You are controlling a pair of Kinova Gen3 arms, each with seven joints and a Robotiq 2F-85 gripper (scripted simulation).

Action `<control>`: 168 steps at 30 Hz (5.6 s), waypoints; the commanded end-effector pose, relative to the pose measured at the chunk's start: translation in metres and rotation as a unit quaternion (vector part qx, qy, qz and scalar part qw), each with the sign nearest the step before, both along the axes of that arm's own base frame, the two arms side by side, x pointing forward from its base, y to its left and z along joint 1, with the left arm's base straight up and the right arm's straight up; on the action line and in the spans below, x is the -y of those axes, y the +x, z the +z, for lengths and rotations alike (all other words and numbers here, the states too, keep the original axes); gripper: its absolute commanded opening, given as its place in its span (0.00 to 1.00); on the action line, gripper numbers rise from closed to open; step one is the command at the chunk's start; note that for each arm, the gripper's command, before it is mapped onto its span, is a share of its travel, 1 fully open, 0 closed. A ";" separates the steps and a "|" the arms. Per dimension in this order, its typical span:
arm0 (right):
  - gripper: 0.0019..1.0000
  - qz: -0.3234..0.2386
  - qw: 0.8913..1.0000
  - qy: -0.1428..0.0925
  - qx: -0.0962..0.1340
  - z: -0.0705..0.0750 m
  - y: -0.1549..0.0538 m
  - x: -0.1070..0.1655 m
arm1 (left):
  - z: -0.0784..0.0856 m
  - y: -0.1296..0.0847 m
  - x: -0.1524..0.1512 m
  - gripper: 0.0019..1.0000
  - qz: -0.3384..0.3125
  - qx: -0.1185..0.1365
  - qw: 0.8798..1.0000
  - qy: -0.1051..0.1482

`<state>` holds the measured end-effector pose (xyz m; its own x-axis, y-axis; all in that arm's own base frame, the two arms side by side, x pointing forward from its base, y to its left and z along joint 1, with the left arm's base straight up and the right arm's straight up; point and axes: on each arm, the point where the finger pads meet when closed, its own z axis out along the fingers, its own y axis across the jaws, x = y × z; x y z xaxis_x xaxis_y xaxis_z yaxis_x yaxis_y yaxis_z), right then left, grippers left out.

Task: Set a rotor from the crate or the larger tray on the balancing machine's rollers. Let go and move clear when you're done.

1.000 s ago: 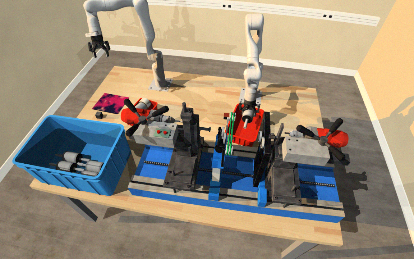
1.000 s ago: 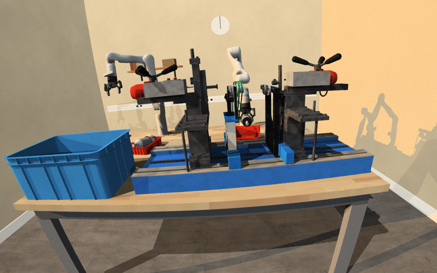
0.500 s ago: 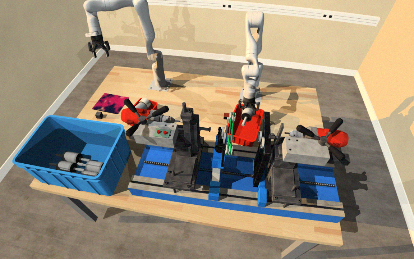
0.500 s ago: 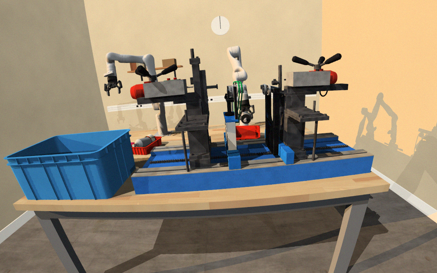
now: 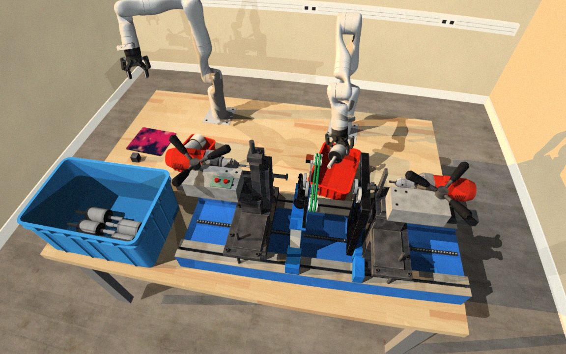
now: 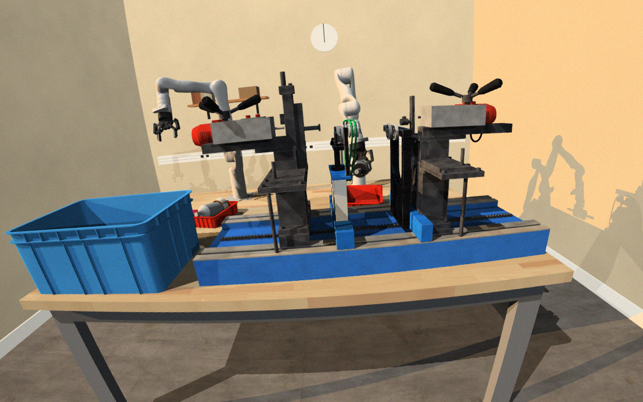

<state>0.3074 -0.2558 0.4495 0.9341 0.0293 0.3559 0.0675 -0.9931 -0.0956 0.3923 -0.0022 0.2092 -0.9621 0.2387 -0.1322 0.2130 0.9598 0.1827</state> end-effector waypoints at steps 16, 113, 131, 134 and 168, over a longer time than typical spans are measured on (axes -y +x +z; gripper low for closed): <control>1.00 0.000 1.000 0.000 0.001 0.001 0.000 0.000 | 0.038 0.014 0.005 0.10 -0.066 0.038 0.996 0.041; 1.00 0.000 1.000 0.000 0.001 0.001 0.000 0.000 | 0.238 0.088 0.035 0.10 -0.406 0.224 0.849 0.253; 1.00 0.000 1.000 0.000 0.001 0.001 0.000 0.000 | 0.266 0.098 0.039 0.10 -0.448 0.247 0.812 0.279; 1.00 0.000 1.000 0.000 0.001 0.001 0.000 0.000 | 0.271 0.100 0.040 0.10 -0.455 0.251 0.806 0.283; 1.00 0.000 1.000 0.000 0.001 0.001 0.000 0.000 | 0.302 0.111 0.044 0.10 -0.499 0.275 0.761 0.310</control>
<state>0.3074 -0.2558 0.4495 0.9341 0.0293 0.3559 0.0675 -0.9931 -0.0956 0.5025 -0.0462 0.5078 -0.1071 0.9941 -0.0155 0.5119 0.0685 0.8563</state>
